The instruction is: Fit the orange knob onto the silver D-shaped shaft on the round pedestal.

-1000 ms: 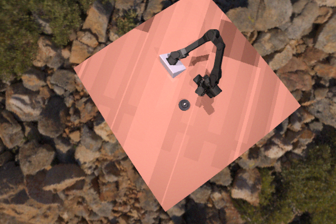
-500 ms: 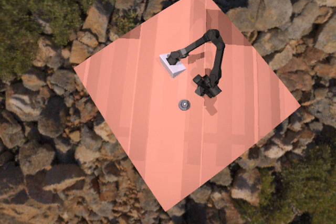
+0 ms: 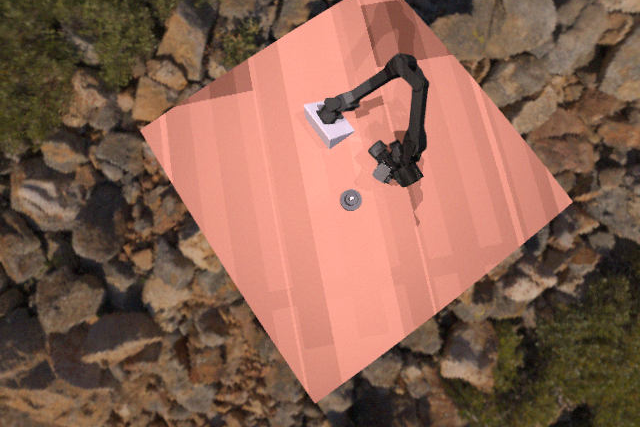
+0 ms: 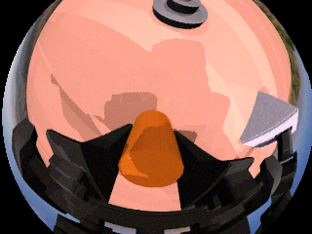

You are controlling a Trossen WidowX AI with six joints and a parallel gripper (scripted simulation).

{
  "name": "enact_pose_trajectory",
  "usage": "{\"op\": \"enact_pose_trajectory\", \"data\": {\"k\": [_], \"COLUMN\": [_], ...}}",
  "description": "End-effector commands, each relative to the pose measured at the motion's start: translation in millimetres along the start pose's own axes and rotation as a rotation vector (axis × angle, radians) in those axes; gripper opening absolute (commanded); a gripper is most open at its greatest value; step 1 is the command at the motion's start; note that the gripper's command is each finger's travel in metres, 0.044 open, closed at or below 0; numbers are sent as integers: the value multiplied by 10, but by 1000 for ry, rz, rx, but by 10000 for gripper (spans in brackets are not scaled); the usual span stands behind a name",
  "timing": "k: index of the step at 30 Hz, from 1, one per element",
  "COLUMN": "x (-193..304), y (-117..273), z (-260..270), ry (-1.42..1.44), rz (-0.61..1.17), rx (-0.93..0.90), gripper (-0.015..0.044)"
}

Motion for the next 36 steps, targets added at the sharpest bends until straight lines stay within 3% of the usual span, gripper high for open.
{"op": "enact_pose_trajectory", "data": {"k": [1, 27, 36], "x": [-17, -69, -195], "y": [135, 953, 943], "z": [28, 33, 54], "ry": [5, -20, -21], "rz": [-6, 19, 17], "rx": [-6, -1, -2], "gripper": [0, 0, 0]}}
Point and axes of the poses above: the point midway between the two fingers, 35 mm back from their tips, its own y axis back along the fingers, its own z axis across the jaws, x = y × z, the point moved 7 cm from there along y, back along the fingers, and after that the axes turned 1 degree about -y, right-handed, at the moved point
